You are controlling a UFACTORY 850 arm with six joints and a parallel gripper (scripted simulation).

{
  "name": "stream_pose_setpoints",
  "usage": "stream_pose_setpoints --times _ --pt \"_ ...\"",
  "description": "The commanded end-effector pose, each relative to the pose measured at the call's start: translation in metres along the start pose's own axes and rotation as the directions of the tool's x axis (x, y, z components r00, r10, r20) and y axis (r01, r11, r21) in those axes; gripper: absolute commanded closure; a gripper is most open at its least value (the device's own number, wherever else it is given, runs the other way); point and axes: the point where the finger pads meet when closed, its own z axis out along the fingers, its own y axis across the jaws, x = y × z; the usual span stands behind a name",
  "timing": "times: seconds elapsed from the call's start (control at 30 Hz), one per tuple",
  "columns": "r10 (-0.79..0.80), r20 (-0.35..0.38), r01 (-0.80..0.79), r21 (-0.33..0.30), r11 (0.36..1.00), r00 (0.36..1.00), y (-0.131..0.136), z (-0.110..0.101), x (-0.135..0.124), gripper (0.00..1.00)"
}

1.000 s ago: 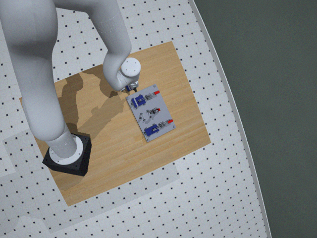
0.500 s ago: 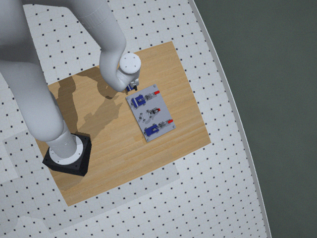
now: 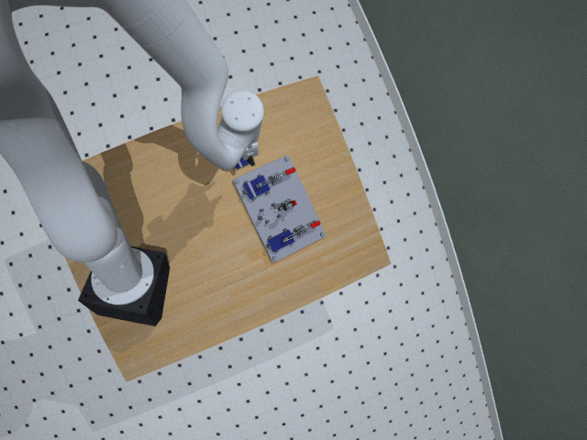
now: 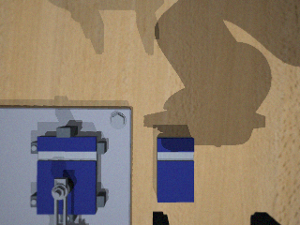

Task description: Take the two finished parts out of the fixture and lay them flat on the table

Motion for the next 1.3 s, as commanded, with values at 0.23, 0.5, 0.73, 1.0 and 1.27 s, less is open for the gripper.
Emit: stream_pose_setpoints --times 0.23,0.5,0.73,1.0,1.27 --pt "0.000 -0.001 0.000 0.001 1.000 1.000 -0.044 -0.002 -0.001 0.52" --pt "0.000 -0.001 0.000 0.001 1.000 1.000 -0.085 -0.002 -0.001 0.52" --pt "0.000 -0.001 0.000 0.001 1.000 1.000 -0.112 -0.002 -0.001 0.52" --pt "0.000 -0.001 0.000 0.001 1.000 1.000 -0.113 -0.002 -0.001 0.52" --pt "0.000 -0.001 0.000 0.000 1.000 1.000 -0.113 -0.002 -0.001 0.52"
